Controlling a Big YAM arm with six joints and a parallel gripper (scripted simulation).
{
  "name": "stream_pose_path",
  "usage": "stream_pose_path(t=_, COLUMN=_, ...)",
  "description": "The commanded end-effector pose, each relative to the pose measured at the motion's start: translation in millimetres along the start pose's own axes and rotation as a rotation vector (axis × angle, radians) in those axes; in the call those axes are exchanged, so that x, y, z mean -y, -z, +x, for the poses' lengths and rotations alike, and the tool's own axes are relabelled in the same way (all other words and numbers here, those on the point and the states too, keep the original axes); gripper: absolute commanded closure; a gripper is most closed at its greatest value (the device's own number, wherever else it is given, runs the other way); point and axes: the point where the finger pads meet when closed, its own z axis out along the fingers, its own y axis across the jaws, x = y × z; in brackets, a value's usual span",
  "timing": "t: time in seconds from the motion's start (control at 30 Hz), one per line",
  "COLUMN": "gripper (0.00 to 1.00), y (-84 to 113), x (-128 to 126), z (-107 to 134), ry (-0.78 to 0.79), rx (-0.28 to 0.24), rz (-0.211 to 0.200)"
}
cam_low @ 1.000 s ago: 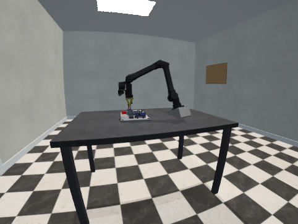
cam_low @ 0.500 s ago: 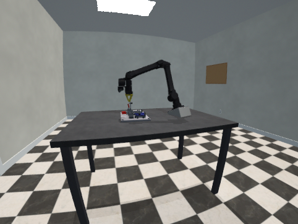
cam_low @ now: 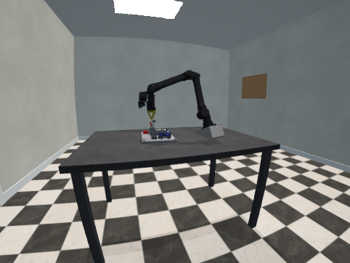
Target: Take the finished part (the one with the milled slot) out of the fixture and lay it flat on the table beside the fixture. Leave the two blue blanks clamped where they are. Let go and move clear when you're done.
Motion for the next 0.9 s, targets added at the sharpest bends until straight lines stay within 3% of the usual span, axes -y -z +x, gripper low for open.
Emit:
stream_pose_path(t=0.0, gripper=0.55, y=8.6, x=3.8, z=-26.6, ry=-0.033, rx=0.046, rz=0.001)
stream_pose_path(t=0.87, gripper=0.55, y=0.5, x=8.3, z=-31.2, ry=-0.049, rx=0.04, rz=0.004)
